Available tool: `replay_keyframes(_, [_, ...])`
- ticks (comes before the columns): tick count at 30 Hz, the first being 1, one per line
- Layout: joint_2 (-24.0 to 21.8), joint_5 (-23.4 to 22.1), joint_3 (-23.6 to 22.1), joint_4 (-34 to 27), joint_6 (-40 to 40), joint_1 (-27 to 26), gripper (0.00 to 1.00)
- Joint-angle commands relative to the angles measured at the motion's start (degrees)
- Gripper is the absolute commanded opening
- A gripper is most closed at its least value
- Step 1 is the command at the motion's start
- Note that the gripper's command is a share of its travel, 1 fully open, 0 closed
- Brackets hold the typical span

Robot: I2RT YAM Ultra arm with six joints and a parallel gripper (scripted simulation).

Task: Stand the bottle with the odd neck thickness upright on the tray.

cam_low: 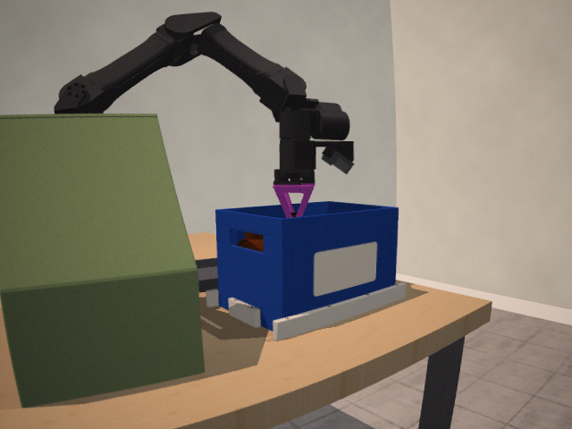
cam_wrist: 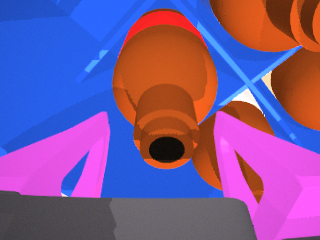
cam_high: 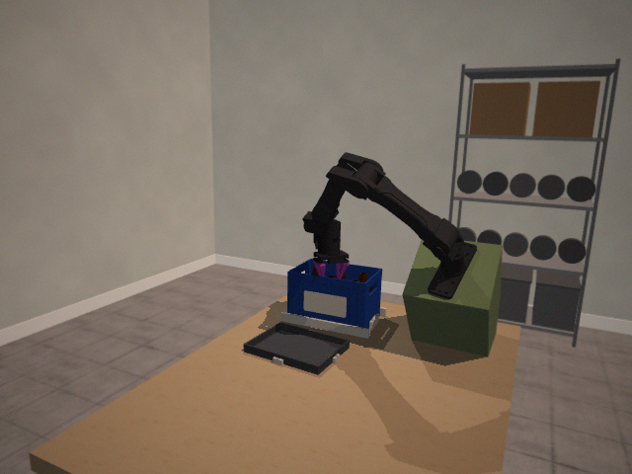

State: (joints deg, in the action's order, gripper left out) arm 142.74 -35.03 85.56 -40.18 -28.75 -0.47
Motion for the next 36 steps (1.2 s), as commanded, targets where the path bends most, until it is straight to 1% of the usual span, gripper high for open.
replay_keyframes(1, [-1.1,0.0,-0.8,0.7,-0.5,-0.5,0.61])
replay_keyframes(21, [-1.1,0.0,-0.8,0.7,-0.5,-0.5,0.61])
replay_keyframes(22, [-1.1,0.0,-0.8,0.7,-0.5,-0.5,0.0])
replay_keyframes(26, [-1.1,0.0,-0.1,0.3,-0.3,-0.5,0.0])
replay_keyframes(36, [-1.1,0.0,-0.1,0.3,-0.3,-0.6,0.0])
